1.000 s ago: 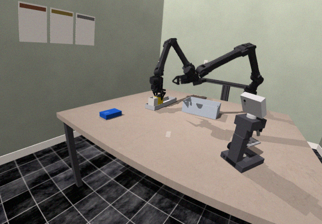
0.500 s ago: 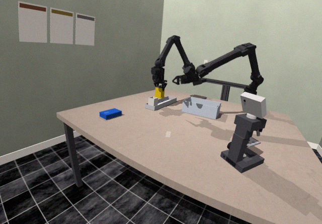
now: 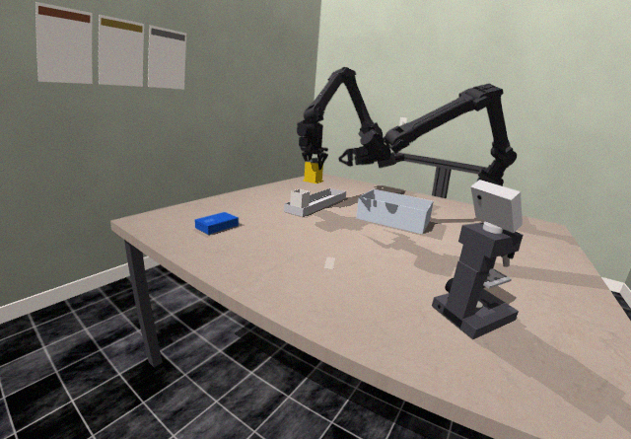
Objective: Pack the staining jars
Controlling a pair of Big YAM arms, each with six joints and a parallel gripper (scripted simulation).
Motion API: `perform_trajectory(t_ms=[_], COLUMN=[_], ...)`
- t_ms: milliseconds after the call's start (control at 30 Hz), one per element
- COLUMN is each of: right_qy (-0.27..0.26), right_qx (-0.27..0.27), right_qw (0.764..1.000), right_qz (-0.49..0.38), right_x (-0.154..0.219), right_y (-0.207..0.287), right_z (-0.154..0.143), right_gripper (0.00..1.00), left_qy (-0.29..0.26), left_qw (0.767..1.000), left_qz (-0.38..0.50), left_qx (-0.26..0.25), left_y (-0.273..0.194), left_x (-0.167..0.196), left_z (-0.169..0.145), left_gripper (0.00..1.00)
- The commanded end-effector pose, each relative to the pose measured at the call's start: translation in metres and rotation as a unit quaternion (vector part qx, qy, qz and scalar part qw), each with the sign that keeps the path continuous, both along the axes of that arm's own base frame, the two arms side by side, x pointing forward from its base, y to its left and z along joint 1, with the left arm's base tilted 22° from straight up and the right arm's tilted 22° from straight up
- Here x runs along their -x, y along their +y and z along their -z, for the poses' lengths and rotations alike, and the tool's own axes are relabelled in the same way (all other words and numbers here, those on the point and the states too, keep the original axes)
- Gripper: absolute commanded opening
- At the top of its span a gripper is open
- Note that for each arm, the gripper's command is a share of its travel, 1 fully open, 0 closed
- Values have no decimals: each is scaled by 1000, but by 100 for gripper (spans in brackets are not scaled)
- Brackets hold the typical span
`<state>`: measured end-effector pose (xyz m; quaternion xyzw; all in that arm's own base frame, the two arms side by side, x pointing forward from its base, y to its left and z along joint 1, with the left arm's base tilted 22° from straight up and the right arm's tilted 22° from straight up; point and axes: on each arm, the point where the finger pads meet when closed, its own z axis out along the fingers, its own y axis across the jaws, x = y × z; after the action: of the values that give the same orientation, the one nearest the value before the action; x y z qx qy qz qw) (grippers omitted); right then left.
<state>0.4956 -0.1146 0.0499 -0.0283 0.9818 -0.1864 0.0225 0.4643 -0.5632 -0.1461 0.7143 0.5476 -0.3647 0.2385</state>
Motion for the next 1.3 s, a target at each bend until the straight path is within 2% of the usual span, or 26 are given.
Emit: perform_trajectory(t_ms=[0,67,133,167,267,467,633,700,767,833,1033,1200,1267], right_qy=[-45,-43,-43,-43,-34,-38,-34,-34,-32,-33,-26,-20,-20], right_qx=[3,-1,-1,-4,-13,-24,-29,-29,-29,-31,-25,-14,-14], right_qw=[999,999,999,999,999,998,998,998,998,998,999,1000,1000], right_qz=[3,15,15,21,32,36,36,36,36,36,28,10,10], right_x=[-25,-26,-26,-28,-22,-20,-3,-3,8,22,67,117,117], right_y=[8,18,18,26,64,144,213,213,244,277,345,391,391], right_z=[-38,-25,-25,-17,10,41,70,70,84,99,134,169,169], right_gripper=[57,57,57,57,57,57,57,57,57,57,57,57,57], left_qy=[-48,-44,-44,-51,-48,-57,-64,-64,-66,-72,-60,-56,-56], left_qw=[999,999,999,998,999,998,997,997,997,996,996,995,995], left_qz=[0,-1,-1,-3,-9,-19,-30,-30,-37,-41,-61,-77,-77], left_qx=[23,19,19,22,17,17,19,19,19,21,20,23,23], left_y=[56,71,71,83,122,185,239,239,280,296,353,387,387], left_x=[-30,-25,-25,-28,-19,-1,25,25,51,64,128,179,179], left_z=[-83,-87,-87,-99,-116,-156,-185,-185,-197,-208,-212,-215,-215], left_gripper=[100,100,100,100,100,100,100,100,100,100,100,100,100])
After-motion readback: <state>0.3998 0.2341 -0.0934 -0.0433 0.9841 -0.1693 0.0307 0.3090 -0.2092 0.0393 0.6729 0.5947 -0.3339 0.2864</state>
